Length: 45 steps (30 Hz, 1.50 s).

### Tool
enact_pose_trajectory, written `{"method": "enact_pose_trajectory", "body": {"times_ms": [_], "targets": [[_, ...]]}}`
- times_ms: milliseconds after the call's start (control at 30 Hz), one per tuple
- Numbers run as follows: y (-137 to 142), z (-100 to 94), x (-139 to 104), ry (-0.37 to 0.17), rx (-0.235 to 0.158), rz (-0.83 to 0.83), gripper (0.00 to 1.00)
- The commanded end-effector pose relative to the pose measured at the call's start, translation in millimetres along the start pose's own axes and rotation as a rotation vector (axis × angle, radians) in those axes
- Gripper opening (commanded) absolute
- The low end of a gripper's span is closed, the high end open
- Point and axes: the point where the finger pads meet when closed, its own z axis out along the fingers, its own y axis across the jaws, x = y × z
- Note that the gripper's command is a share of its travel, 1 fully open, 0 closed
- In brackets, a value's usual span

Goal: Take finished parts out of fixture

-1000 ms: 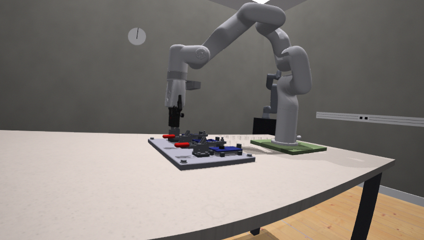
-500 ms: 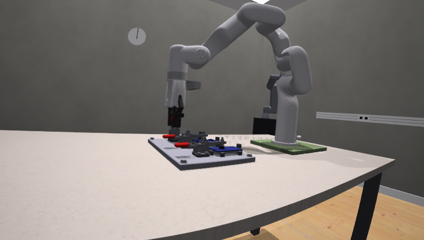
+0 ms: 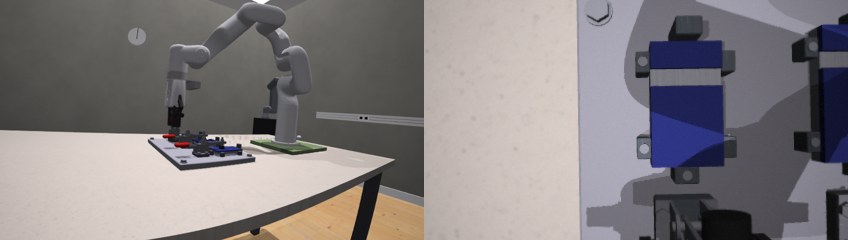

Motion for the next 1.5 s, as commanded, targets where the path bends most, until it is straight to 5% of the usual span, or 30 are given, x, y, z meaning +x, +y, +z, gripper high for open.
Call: {"method": "enact_pose_trajectory", "body": {"times_ms": [0, 500, 1000, 1467], "targets": [[0, -1.6, -1, -0.004, 0.001, 0.000, 0.48], [0, -5.9, -1, -0.004, 0.001, 0.000, 0.48], [-1, -45.5, -1, -0.004, 0.001, 0.000, 0.48], [-1, -51.6, -1, -0.003, 0.001, 0.000, 0.48]]}}
